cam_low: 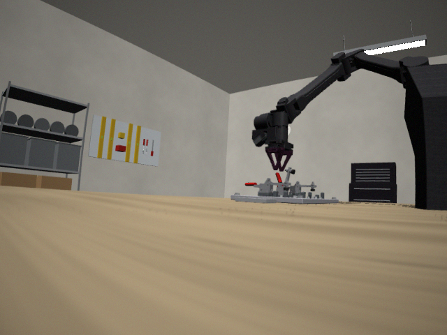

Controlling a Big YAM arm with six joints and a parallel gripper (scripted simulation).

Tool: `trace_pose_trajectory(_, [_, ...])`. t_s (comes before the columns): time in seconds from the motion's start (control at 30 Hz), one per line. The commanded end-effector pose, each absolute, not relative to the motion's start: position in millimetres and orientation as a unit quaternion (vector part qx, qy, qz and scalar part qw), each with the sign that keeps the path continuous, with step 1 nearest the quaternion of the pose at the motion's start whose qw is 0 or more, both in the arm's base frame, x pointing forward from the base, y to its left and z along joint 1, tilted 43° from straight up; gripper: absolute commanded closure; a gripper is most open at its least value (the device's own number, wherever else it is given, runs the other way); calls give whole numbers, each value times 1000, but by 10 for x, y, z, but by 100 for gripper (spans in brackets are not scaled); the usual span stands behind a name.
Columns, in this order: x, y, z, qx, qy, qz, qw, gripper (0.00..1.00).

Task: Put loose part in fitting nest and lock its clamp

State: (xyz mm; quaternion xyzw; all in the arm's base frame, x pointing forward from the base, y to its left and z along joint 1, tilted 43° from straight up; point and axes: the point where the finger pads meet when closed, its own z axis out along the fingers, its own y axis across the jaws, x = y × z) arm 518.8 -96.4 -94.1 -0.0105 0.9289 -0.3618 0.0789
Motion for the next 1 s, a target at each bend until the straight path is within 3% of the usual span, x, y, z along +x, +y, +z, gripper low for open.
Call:
trace_pose_trajectory(0.0, [5233, -1076, -1019, -4, 929, -362, 76, 55])
trace_pose_trajectory(0.97, [5268, -1216, -1170, -4, 929, -362, 78, 55])
